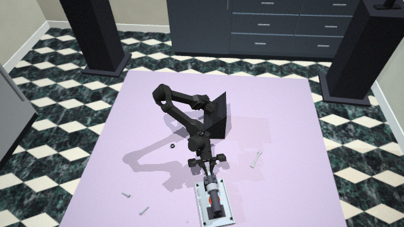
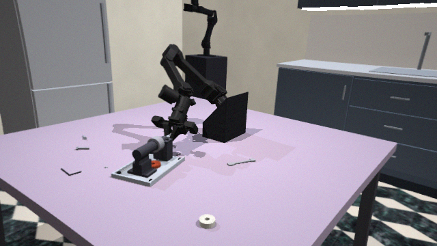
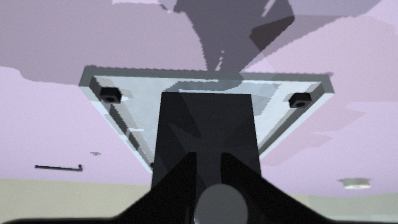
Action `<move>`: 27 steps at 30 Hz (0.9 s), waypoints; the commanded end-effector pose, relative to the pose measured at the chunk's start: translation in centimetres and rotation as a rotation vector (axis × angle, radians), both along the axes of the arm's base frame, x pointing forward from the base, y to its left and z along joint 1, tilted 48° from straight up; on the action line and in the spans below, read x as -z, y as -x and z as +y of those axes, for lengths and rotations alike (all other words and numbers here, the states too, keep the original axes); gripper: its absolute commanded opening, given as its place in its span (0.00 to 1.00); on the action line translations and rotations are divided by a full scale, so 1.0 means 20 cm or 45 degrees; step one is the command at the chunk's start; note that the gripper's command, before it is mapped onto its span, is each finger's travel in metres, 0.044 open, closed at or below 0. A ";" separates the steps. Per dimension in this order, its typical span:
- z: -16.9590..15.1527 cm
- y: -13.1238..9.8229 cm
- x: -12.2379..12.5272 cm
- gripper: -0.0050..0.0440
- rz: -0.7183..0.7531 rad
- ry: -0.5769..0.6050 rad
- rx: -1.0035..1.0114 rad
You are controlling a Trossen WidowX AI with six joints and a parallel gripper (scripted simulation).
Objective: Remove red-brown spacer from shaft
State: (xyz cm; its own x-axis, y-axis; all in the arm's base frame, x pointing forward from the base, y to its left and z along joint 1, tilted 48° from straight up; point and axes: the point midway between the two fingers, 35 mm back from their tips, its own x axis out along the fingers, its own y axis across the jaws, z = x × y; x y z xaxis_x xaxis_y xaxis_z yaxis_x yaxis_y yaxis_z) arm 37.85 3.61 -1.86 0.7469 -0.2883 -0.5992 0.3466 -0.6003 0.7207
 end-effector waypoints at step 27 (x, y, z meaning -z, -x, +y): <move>0.09 0.22 -0.20 1.00 -0.031 -0.016 -0.012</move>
State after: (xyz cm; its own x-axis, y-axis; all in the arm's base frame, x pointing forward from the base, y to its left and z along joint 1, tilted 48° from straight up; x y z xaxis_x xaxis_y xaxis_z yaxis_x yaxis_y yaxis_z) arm 34.88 4.56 0.17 0.7474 -0.2864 -0.5994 0.3474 -0.6005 0.7202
